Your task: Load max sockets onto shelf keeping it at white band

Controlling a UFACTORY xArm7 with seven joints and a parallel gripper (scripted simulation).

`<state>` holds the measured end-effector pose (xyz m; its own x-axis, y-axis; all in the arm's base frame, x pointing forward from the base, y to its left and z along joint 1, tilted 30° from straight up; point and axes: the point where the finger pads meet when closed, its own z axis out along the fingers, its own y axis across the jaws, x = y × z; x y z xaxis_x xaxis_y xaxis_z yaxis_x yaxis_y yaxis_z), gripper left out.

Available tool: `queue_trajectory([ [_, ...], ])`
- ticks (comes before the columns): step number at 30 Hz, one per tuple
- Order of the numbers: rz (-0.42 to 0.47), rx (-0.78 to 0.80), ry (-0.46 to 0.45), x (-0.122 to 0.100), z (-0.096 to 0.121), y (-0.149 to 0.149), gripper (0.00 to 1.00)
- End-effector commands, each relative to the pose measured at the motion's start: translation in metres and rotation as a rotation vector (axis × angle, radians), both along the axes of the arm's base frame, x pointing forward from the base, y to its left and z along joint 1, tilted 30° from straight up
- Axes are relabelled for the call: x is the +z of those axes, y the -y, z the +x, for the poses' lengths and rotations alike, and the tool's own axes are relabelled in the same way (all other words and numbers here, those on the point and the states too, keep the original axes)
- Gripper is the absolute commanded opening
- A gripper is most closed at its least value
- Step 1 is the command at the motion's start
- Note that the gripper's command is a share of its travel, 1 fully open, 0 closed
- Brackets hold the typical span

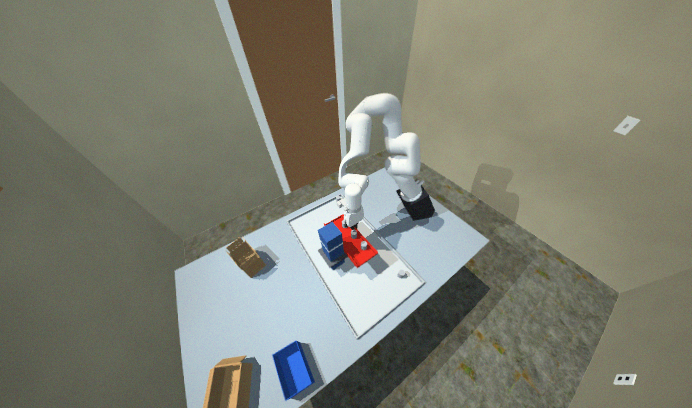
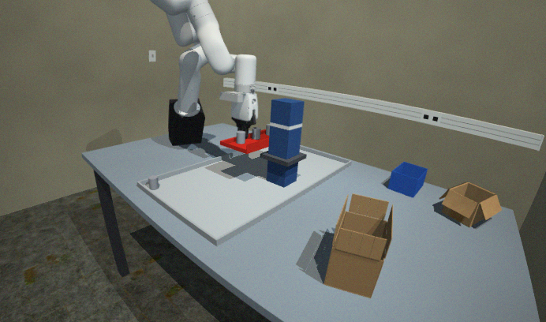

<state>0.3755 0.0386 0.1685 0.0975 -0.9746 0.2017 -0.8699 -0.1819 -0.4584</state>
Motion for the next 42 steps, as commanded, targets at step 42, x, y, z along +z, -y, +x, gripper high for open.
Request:
queue_trajectory([
  [42, 0.001, 0.001, 0.004, 0.034, -0.017, -0.005, 0.00],
])
